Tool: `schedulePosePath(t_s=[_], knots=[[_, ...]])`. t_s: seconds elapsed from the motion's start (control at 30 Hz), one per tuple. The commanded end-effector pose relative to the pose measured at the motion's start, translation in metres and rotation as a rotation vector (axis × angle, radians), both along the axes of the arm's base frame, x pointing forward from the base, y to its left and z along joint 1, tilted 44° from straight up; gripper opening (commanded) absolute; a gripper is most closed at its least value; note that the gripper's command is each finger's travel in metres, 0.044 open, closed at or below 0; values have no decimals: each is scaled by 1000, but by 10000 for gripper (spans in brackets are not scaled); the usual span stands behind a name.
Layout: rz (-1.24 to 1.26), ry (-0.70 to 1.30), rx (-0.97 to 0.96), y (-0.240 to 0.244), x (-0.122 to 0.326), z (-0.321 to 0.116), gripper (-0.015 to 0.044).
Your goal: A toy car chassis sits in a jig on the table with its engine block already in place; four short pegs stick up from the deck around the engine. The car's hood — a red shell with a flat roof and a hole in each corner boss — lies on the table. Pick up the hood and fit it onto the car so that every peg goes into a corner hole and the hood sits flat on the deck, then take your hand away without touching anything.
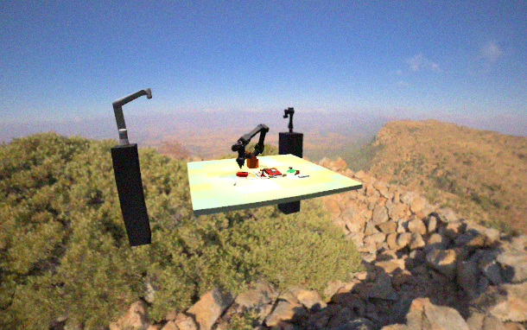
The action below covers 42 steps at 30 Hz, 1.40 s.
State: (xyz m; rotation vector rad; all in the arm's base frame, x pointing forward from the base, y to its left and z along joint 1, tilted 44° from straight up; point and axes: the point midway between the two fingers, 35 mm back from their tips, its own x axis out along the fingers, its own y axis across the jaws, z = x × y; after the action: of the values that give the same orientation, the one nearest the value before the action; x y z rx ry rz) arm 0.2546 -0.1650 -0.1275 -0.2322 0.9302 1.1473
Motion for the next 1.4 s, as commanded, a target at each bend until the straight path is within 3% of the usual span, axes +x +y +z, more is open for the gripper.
schedulePosePath(t_s=[0.0,1.37], knots=[[-6,-1,0,1,1,0,440],[-6,-1,1,19,2,-19,440]])
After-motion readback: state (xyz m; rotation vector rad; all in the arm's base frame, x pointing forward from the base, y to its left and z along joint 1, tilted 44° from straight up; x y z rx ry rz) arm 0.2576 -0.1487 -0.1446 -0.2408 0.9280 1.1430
